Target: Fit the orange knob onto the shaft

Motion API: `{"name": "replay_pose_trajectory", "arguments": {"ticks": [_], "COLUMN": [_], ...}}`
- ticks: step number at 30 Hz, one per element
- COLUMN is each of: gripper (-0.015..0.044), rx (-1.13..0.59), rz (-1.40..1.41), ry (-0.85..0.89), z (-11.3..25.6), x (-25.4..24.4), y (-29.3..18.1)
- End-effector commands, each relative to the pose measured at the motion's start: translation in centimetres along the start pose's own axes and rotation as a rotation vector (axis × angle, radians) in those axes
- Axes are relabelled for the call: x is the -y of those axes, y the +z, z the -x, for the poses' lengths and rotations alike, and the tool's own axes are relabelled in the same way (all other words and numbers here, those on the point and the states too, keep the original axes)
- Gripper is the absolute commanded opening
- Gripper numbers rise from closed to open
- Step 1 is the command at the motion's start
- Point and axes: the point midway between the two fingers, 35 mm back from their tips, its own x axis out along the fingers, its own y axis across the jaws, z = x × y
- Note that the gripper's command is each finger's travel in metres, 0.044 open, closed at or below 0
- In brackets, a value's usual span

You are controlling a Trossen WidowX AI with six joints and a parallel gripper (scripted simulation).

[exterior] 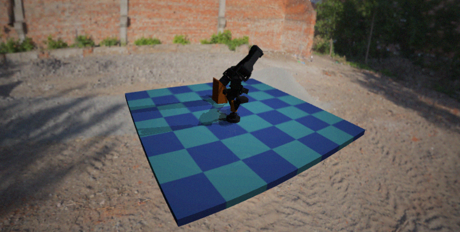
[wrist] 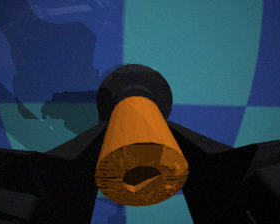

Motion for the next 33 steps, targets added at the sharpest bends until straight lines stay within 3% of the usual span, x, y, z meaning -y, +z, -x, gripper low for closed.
{"name": "replay_pose_trajectory", "arguments": {"ticks": [1,6,33], "gripper": [0.0000,0.0000,0.0000], "rx": [-0.005,-0.005,-0.005], "rz": [0.054,0.209,0.209], "ry": [-0.002,-0.002,-0.002], "z": [0.25,0.11,-0.12], "x": [0.15,0.29,0.15], "y": [0.00,0.01,-0.05]}}
